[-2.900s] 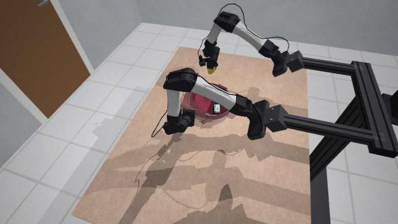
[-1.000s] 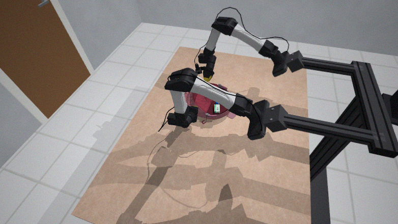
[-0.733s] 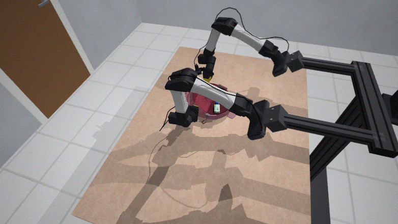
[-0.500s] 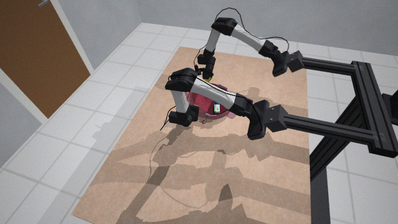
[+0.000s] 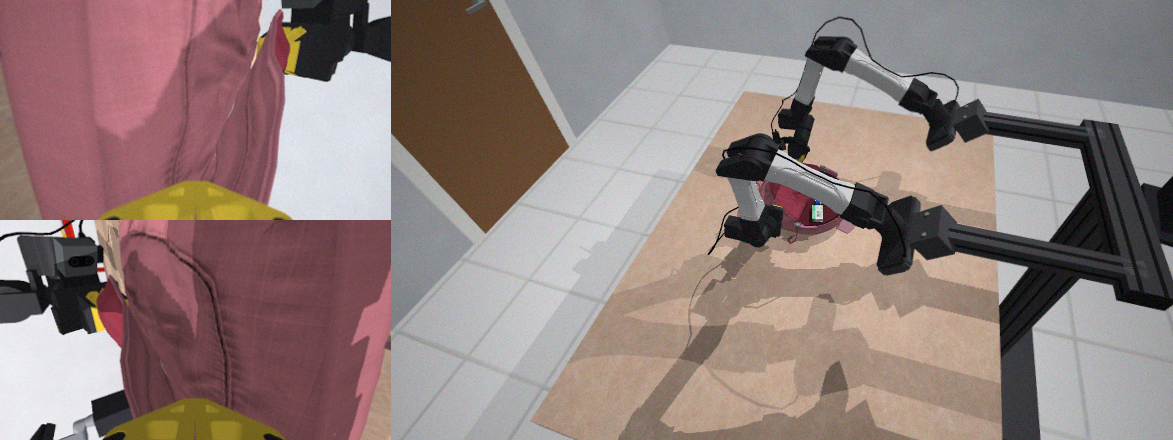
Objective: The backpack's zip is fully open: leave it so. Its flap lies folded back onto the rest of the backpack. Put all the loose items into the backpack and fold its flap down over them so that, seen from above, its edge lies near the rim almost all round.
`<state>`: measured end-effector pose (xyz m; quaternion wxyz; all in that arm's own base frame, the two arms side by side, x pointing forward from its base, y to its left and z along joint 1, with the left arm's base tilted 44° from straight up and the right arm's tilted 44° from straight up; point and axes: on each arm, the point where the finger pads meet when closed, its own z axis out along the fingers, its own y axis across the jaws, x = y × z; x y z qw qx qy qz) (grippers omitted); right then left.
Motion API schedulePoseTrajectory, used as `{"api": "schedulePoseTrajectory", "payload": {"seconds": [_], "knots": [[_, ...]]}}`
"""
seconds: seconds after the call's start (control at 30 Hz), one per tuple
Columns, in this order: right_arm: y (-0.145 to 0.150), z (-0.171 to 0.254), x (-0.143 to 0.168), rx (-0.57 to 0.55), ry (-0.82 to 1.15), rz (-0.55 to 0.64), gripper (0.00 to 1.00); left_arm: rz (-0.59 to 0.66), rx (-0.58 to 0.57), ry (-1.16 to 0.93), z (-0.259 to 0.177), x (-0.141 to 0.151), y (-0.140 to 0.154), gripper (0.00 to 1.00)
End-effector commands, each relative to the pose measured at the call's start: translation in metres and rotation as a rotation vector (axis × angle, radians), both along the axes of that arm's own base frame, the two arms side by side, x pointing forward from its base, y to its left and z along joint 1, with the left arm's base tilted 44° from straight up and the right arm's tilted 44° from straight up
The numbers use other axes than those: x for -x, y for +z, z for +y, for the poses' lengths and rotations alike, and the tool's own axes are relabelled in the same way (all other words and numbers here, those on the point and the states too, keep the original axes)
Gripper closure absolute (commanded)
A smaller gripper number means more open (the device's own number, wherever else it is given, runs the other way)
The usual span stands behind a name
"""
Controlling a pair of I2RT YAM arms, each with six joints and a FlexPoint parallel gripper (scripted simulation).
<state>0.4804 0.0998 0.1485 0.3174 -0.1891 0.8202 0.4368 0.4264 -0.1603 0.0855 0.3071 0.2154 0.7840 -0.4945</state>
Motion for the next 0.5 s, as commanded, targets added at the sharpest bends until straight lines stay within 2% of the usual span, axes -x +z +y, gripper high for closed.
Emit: {"api": "schedulePoseTrajectory", "payload": {"seconds": [0.0,0.03,0.13,0.23,0.33,0.47], "knots": [[-0.005,0.009,-0.001,-0.002,0.009,0.004,1.00,0.017,-0.001,0.001,-0.007,0.000,-0.008,1.00],[-0.007,0.009,-0.004,-0.004,0.010,0.003,1.00,-0.013,0.000,0.000,-0.008,-0.001,0.004,1.00],[-0.004,0.012,-0.003,0.000,0.008,-0.004,1.00,0.015,-0.001,-0.001,-0.011,-0.002,-0.009,1.00],[-0.014,0.014,-0.004,-0.001,0.008,0.016,1.00,0.015,-0.001,-0.001,-0.014,-0.002,-0.010,1.00],[-0.007,0.017,-0.005,0.000,0.008,-0.002,1.00,0.014,-0.001,-0.001,-0.016,-0.003,-0.011,1.00],[-0.018,0.020,-0.006,-0.001,0.008,0.017,1.00,0.012,-0.001,-0.001,-0.020,-0.005,-0.012,1.00]]}}
